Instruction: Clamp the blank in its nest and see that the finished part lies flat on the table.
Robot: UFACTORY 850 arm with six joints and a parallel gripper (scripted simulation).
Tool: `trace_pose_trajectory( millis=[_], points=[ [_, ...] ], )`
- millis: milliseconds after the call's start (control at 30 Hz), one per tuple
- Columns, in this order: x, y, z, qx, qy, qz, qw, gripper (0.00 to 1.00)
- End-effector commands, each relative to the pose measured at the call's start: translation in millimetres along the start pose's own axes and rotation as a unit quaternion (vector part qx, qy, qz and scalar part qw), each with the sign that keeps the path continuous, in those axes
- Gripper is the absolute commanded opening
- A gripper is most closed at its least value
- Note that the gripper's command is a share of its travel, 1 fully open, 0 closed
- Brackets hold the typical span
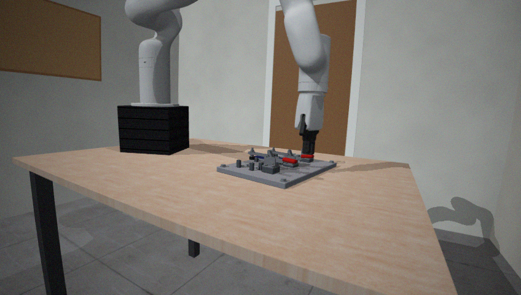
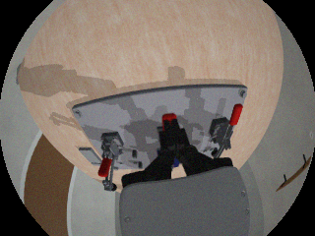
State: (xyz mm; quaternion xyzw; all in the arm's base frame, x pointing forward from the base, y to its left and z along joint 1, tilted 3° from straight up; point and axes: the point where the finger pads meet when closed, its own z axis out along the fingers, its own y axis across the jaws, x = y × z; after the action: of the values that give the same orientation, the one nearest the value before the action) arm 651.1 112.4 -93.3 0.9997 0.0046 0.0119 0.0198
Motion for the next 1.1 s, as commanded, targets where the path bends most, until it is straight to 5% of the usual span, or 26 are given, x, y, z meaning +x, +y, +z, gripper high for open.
trace_pose_trajectory(
  millis=[0, 1067],
  points=[
    [0.9, -0.2, -0.8, 0.0, 0.001, 0.0, 1.0, 0.0],
    [0.9, -0.2, 3.2, 0.0, 0.001, 0.0, 1.0, 0.0]
  ],
)
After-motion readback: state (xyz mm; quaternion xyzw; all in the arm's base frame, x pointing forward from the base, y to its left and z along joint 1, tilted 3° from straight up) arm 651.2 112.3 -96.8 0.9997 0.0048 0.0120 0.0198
